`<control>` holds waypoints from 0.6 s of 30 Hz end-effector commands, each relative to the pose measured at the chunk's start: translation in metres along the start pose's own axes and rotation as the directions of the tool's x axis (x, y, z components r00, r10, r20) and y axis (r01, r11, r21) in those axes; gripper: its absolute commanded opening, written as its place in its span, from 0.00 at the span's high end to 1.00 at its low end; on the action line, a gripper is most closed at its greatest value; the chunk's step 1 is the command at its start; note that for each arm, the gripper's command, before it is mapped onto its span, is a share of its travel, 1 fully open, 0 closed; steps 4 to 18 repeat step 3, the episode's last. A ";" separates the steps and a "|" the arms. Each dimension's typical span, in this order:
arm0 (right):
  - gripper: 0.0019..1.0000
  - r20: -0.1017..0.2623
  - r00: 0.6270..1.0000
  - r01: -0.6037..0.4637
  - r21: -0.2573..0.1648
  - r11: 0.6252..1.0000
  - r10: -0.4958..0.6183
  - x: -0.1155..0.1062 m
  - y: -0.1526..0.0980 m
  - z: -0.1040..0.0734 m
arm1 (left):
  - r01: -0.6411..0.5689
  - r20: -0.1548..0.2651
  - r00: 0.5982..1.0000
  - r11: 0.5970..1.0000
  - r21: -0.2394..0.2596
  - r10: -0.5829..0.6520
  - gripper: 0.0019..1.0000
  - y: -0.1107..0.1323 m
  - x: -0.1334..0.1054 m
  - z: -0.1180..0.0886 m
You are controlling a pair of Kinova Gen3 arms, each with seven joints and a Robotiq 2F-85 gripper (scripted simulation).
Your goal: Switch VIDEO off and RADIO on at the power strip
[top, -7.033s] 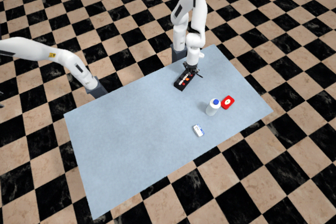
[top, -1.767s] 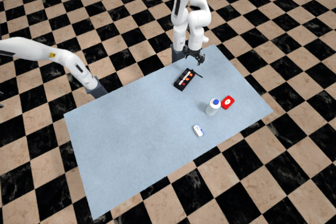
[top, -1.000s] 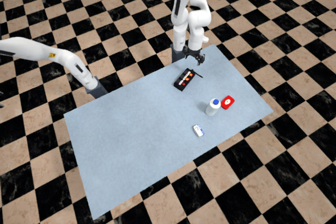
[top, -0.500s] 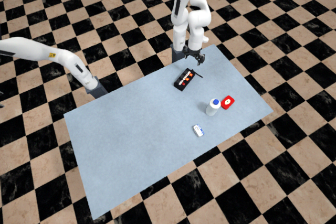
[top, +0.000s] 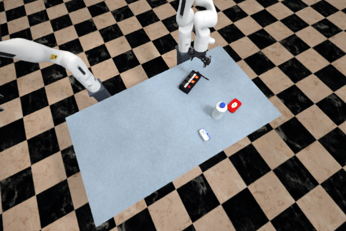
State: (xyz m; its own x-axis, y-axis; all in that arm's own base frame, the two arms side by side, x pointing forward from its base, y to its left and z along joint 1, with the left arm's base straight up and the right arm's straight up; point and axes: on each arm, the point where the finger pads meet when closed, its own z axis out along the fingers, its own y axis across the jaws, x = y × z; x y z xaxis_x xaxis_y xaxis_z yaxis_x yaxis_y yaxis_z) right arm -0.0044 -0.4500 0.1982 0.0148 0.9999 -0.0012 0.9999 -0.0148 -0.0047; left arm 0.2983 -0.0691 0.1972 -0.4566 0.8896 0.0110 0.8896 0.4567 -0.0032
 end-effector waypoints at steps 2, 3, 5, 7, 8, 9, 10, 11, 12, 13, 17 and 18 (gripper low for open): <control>0.00 0.002 1.000 0.000 0.000 1.000 0.000 0.000 0.000 -0.001 | -0.008 0.004 1.000 1.000 -0.001 0.008 0.00 0.000 -0.001 -0.003; 0.00 0.002 1.000 0.000 0.000 1.000 0.000 0.000 0.000 -0.001 | -0.008 0.004 1.000 1.000 -0.001 0.008 0.00 0.000 -0.001 -0.003; 0.00 0.002 1.000 0.000 0.000 1.000 0.000 0.000 0.000 -0.001 | -0.008 0.004 1.000 1.000 -0.001 0.008 0.00 0.000 -0.001 -0.003; 0.00 0.002 1.000 0.000 0.000 1.000 0.000 0.000 0.000 -0.001 | -0.008 0.004 1.000 1.000 -0.001 0.008 0.00 0.000 -0.001 -0.003; 0.00 0.002 1.000 0.000 0.000 1.000 0.000 0.000 0.000 -0.001 | -0.008 0.004 1.000 1.000 -0.001 0.008 0.00 0.000 -0.001 -0.003; 0.00 0.002 1.000 0.000 0.000 1.000 0.000 0.000 0.000 -0.001 | -0.008 0.004 1.000 1.000 -0.001 0.008 0.00 0.000 -0.001 -0.003; 0.00 0.002 1.000 0.000 0.000 1.000 0.000 0.000 0.000 -0.001 | -0.008 0.004 1.000 1.000 -0.001 0.008 0.00 0.000 -0.001 -0.003; 0.00 0.002 1.000 0.000 0.000 1.000 0.000 0.000 0.000 -0.001 | -0.008 0.004 1.000 1.000 -0.001 0.008 0.00 0.000 -0.001 -0.003; 0.00 0.002 1.000 0.000 0.000 1.000 0.000 0.000 0.000 -0.001 | -0.008 0.004 1.000 1.000 -0.001 0.008 0.00 0.000 -0.001 -0.003; 0.00 0.002 1.000 0.000 0.000 1.000 0.000 0.000 0.000 -0.001 | -0.008 0.004 1.000 1.000 -0.001 0.008 0.00 0.000 -0.001 -0.003; 0.00 0.002 1.000 0.000 0.000 1.000 0.000 0.000 0.000 -0.001 | -0.008 0.004 1.000 1.000 -0.001 0.008 0.00 0.000 -0.001 -0.003; 0.00 0.002 1.000 0.000 0.000 1.000 0.000 0.000 0.000 -0.001 | -0.008 0.004 1.000 1.000 -0.001 0.008 0.00 0.000 -0.001 -0.003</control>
